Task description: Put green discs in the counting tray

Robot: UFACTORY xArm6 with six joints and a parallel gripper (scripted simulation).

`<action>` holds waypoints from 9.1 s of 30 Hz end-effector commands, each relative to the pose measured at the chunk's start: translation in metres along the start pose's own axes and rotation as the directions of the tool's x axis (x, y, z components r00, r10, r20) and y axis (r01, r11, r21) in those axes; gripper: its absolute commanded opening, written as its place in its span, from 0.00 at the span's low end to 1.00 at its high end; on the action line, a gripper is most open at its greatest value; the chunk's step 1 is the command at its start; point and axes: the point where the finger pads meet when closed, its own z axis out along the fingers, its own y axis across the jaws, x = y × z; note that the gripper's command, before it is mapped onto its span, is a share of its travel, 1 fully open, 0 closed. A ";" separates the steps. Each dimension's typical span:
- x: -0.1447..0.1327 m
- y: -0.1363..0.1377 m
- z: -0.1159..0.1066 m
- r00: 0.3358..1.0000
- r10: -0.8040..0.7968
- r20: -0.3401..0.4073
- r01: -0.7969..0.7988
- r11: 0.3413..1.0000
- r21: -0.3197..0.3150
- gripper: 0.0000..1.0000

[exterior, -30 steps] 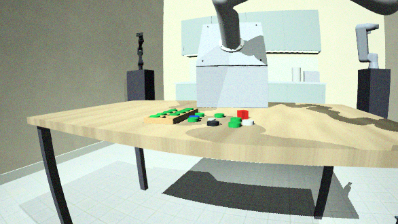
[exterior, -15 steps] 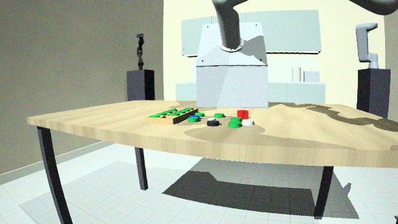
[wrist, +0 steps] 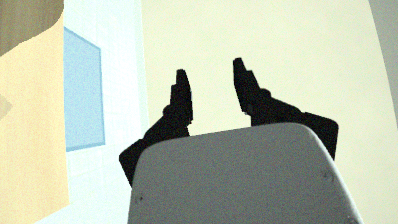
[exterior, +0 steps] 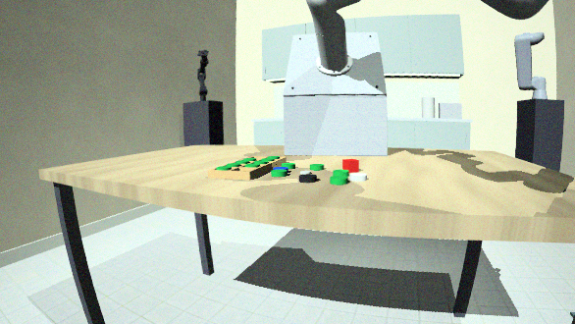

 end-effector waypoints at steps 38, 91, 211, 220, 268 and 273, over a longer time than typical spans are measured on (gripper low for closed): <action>0.466 -0.115 -0.239 -0.499 -0.793 -0.350 0.659 -0.086 -0.747 0.47; 0.534 -0.109 -0.175 -0.186 0.051 0.981 -0.982 -0.021 -0.185 0.47; 0.512 -0.119 -0.202 -0.198 0.040 0.979 -0.979 0.031 -0.200 0.00; 0.496 -0.122 -0.279 -0.199 0.039 0.979 -0.975 0.089 -0.202 0.00; 0.554 -0.196 -0.341 -0.186 0.051 0.981 -0.982 -0.022 -0.185 0.00; 0.555 -0.200 -0.341 -0.186 0.052 0.981 -0.982 -0.023 -0.185 0.00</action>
